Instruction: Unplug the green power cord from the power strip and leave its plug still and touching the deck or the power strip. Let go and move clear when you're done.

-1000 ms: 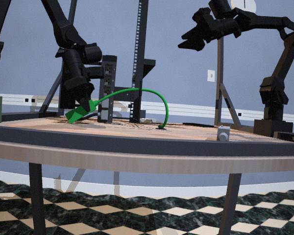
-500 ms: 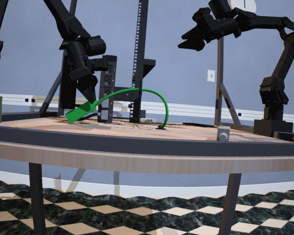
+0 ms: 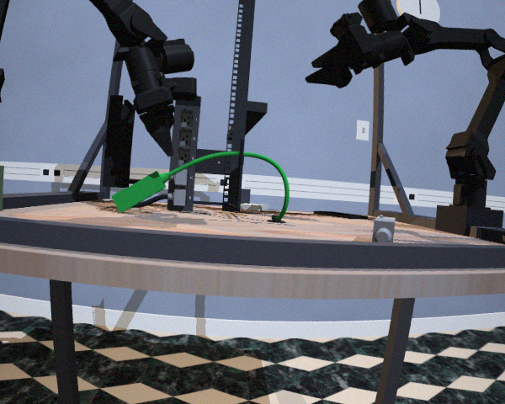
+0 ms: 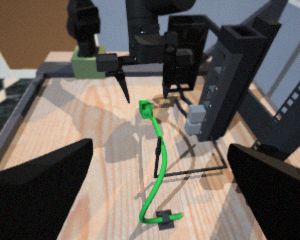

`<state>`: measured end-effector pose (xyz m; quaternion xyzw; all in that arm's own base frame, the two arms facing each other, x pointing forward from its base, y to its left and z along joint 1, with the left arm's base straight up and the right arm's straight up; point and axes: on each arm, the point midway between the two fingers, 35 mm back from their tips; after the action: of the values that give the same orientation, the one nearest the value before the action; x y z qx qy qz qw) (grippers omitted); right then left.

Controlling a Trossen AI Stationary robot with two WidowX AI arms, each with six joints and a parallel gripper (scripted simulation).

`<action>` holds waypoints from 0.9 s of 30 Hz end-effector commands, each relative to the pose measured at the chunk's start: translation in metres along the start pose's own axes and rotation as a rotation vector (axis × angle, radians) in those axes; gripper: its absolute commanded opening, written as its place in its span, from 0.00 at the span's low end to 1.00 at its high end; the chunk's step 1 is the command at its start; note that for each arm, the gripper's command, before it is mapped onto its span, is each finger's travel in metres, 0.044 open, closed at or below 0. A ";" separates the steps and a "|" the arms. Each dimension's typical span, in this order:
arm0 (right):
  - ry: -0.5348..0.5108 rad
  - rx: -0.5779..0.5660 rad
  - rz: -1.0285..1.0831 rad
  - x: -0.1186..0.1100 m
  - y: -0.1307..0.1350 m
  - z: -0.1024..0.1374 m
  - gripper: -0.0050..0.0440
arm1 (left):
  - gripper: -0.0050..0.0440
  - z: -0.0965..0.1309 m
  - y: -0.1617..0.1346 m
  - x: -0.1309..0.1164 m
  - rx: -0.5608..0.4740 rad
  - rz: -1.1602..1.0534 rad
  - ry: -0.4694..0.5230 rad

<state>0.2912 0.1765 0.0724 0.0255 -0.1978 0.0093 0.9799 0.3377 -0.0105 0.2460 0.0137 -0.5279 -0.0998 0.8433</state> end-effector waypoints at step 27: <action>0.101 0.367 1.005 -0.017 -0.025 0.060 0.92 | 0.92 0.005 0.002 0.010 0.006 -0.003 -0.030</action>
<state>0.2526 0.1462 0.1083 0.0840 -0.1244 0.4741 0.8676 0.3377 -0.0105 0.2460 0.0137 -0.5279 -0.0998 0.8433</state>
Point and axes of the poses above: on each arm, the point midway between the two fingers, 35 mm back from their tips, its own z axis back along the fingers, its own y axis across the jaws, x = y × z, and after that the axes turned 8 degrees about -z, right-handed
